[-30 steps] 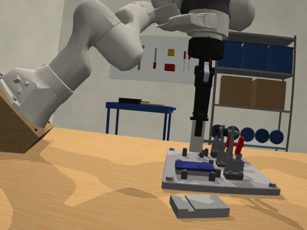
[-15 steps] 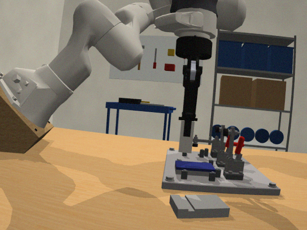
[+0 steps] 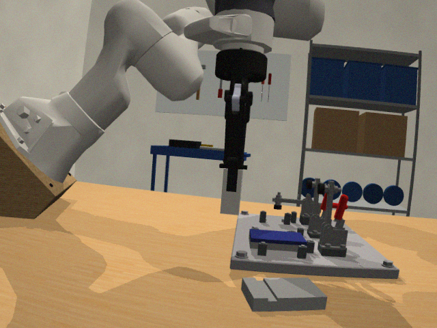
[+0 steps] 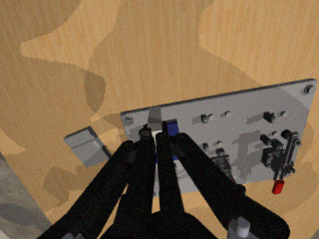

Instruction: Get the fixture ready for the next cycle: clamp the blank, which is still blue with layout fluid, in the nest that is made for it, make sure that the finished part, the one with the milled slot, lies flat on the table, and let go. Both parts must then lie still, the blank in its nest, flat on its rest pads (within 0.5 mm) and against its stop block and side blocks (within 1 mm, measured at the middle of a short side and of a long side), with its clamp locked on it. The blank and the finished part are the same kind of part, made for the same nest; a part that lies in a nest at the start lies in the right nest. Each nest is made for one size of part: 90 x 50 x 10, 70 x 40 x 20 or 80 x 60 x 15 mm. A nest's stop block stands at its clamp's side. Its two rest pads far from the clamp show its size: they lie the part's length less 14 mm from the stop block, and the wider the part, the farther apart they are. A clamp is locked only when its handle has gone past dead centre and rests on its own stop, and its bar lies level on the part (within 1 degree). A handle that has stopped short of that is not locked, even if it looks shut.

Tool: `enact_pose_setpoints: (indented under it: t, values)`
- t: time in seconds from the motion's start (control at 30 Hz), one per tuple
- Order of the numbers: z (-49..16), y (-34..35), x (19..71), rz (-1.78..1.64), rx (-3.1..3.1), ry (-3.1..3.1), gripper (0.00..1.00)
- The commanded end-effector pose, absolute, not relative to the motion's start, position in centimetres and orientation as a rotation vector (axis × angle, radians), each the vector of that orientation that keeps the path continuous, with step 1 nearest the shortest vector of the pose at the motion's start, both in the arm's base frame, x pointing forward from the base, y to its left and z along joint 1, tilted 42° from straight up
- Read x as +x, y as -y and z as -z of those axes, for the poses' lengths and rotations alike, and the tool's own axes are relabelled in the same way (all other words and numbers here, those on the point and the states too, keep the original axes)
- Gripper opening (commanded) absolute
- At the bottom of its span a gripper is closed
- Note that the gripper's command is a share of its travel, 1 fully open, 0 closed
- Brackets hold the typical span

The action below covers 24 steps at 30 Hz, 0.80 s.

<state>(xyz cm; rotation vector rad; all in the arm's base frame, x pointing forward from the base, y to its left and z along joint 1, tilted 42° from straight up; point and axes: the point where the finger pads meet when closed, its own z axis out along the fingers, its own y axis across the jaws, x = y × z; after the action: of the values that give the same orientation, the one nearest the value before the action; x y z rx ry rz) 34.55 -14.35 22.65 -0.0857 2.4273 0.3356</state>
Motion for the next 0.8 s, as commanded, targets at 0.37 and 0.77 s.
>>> enact_pose_setpoints:
  t: [0.37, 0.77]
  values:
    - [-20.7, 13.7, 35.9, -0.319, -0.128, -2.427, 0.0]
    - [-20.0, 13.4, 36.5, -0.319, -0.128, -2.427, 0.0]
